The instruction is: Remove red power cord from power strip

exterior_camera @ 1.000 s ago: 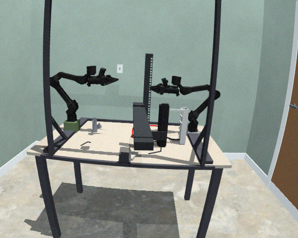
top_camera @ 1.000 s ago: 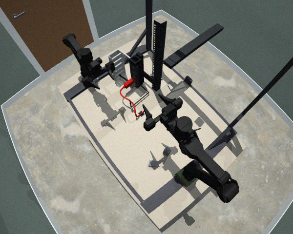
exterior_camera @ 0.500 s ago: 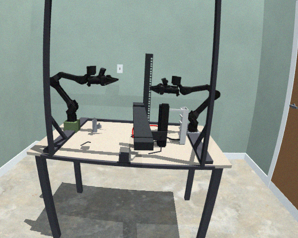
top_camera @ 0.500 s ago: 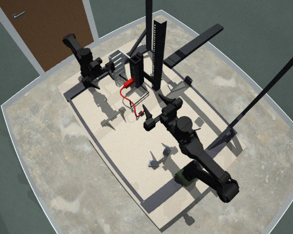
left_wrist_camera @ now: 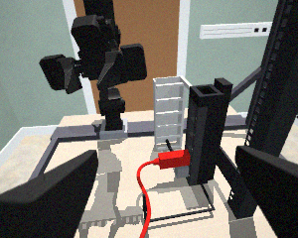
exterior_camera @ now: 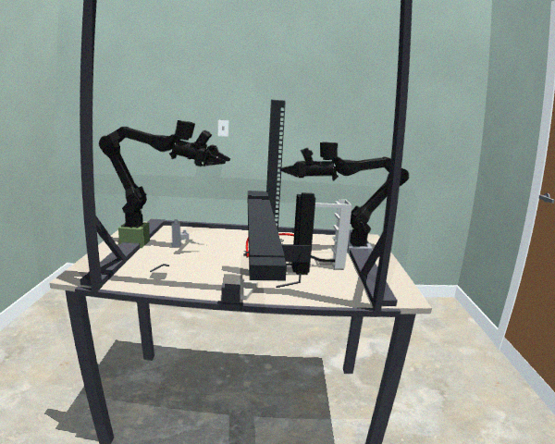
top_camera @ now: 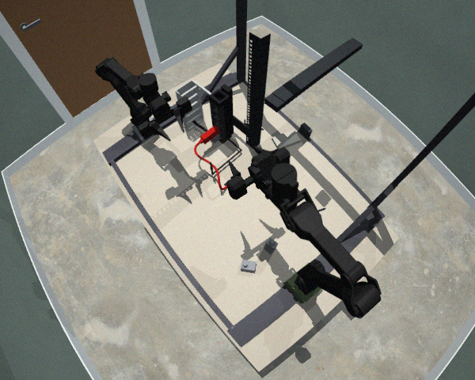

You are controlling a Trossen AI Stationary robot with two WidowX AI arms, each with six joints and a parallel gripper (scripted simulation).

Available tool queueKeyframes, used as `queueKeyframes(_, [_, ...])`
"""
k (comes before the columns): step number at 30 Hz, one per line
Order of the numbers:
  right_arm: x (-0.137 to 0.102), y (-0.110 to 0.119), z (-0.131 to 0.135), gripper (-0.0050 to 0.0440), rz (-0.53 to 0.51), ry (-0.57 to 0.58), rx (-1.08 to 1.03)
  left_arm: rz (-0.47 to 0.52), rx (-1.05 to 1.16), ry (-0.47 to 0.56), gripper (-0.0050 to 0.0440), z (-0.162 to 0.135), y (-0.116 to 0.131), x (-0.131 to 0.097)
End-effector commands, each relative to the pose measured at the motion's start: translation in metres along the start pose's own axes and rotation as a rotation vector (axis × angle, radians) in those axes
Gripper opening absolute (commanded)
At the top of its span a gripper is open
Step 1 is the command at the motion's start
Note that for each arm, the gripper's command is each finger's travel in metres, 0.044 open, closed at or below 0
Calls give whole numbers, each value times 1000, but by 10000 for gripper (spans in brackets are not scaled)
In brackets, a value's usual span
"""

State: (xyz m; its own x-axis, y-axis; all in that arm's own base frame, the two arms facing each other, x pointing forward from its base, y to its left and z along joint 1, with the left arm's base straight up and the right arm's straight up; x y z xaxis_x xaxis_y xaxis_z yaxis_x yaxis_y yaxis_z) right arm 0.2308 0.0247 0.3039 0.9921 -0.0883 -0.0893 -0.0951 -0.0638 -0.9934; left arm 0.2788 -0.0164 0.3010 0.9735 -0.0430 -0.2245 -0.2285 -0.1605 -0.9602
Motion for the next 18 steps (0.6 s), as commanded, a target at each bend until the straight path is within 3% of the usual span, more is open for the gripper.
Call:
queueKeyframes(1, [-4,-10,8,220,25,40,48,63,-7,3,400,-8,-10,13])
queueKeyframes(8, [-8,-7,28,220,141,112,142,188,3,1,400,-17,-5,33])
queueKeyframes(18, [-11,-2,47,220,262,184,237,208,4,0,400,-18,-3,36])
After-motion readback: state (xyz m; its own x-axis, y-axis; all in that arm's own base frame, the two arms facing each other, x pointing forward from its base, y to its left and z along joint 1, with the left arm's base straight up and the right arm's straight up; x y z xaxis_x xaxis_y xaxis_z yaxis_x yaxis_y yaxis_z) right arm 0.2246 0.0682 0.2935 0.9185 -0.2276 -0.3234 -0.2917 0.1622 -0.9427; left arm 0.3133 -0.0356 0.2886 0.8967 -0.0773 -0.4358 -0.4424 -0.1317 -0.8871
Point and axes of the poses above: on each arm, the point midway between the two fingers, 35 mm back from their tips, its own x axis out along the fingers, its own z axis across the jaws, y = z × x, the point moved 8 cm from there along -x, back along the fingers, and after that the axes turned 10 degrees about -x, right-handed, at the moved point
